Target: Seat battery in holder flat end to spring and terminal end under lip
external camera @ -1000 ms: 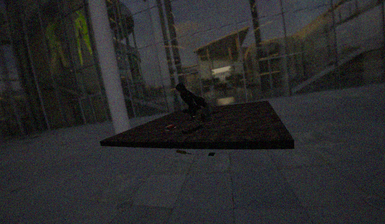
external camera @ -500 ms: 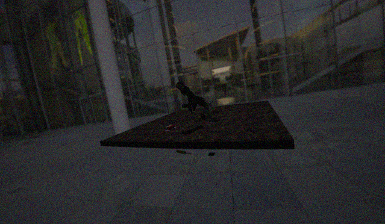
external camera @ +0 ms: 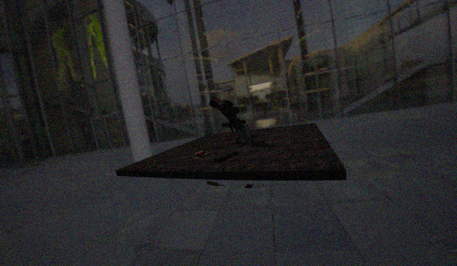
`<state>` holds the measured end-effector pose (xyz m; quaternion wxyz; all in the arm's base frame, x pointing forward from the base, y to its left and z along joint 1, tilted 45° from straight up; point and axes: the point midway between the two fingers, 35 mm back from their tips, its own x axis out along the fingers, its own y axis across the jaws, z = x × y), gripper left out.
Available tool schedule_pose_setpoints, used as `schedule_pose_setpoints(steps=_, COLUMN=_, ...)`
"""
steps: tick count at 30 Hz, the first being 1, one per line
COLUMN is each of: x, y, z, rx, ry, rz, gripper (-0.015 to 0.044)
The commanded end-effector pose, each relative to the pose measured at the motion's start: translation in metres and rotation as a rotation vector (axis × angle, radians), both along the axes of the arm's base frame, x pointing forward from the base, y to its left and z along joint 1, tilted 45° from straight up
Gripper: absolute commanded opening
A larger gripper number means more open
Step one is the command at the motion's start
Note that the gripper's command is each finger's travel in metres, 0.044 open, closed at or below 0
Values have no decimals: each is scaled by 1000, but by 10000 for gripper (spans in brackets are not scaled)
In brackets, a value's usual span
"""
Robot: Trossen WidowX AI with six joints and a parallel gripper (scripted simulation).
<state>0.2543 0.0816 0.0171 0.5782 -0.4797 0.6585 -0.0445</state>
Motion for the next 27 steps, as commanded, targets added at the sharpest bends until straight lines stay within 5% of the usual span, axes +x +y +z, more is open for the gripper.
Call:
schedule_pose_setpoints(steps=1, x=-3, y=18, z=-9, rx=16, ry=-68, rz=-69, gripper=74)
schedule_pose_setpoints(steps=27, x=6, y=-4, z=-36, rx=151, ry=-177, rz=68, gripper=74)
